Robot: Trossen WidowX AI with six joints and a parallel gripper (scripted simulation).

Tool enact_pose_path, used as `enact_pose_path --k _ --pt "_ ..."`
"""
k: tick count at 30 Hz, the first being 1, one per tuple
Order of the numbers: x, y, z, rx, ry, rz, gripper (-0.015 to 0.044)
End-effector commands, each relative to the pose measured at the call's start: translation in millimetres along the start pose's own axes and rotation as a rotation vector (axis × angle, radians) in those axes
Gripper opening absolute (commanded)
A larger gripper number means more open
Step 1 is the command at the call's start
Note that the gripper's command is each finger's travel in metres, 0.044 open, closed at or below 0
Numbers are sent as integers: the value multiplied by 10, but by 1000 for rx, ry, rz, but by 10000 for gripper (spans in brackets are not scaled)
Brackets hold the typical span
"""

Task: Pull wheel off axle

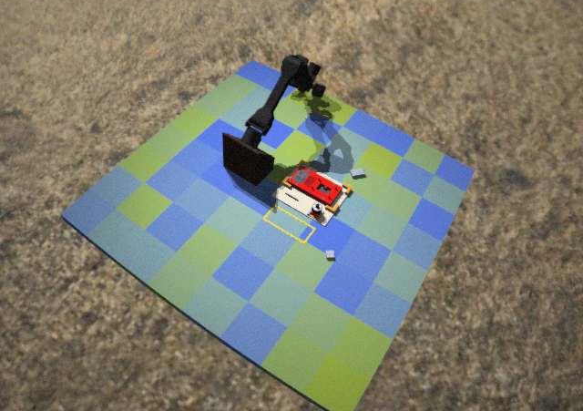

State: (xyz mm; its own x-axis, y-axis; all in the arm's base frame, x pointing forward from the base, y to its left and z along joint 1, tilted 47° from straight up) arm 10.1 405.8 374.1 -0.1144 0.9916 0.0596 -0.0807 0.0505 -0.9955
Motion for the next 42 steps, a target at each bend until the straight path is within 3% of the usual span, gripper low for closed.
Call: enact_pose_path --k 1,12,23,33,42 --pt "-75 -72 -259 -98 68 18 300" --pt "-418 -220 -1047 -376 255 137 300" --pt "-979 -186 -1883 -496 416 357 300" --pt "-1700 145 -2684 -362 538 594 300" --pt "-2515 661 -3288 -48 644 745 300"
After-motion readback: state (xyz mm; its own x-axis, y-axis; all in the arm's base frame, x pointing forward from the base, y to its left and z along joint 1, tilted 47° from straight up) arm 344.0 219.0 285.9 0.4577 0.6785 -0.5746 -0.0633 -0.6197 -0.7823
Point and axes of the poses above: the point midway between the two fingers, 35 mm back from their tips, its own x axis out along the fingers, its own z axis across the jaws, y = z × x, the point moved 8 cm from there along -x, back along the fingers, and after that the axes turned 11 degrees about x, right-handed, at the moved point
